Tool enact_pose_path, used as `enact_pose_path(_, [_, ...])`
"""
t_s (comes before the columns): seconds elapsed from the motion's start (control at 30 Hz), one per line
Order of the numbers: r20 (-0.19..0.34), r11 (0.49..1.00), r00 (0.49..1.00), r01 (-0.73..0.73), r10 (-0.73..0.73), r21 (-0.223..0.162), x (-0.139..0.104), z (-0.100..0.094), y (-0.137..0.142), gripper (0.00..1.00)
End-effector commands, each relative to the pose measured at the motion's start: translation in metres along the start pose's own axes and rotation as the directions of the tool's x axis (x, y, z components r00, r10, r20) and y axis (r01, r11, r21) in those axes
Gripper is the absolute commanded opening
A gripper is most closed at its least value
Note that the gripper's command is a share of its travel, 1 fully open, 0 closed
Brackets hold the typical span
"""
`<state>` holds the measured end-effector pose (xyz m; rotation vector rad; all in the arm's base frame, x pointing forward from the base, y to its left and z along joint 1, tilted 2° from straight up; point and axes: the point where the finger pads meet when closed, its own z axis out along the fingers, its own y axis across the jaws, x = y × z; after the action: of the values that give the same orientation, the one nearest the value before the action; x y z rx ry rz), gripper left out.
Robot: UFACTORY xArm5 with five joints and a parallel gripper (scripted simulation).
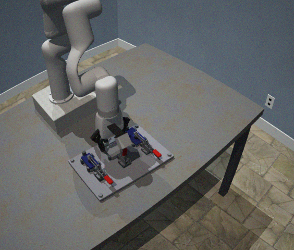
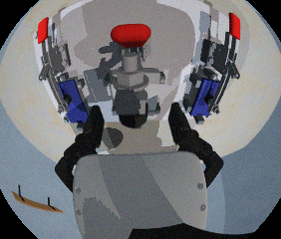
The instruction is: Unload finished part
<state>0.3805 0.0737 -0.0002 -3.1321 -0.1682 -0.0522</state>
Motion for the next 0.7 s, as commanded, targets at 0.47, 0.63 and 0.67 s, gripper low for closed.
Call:
enact_pose_path(0.47, [-0.003, 1.0, 1.0, 0.0, 0.0, 0.0, 0.001, 0.017, 0.0, 1.0])
enact_pose_path(0.63, [-0.003, 1.0, 1.0, 0.0, 0.0, 0.0, 0.001, 0.022, 0.0, 1.0])
enact_pose_path(0.67, [-0.003, 1.0, 1.0, 0.0, 0.0, 0.0, 0.001, 0.023, 0.0, 1.0])
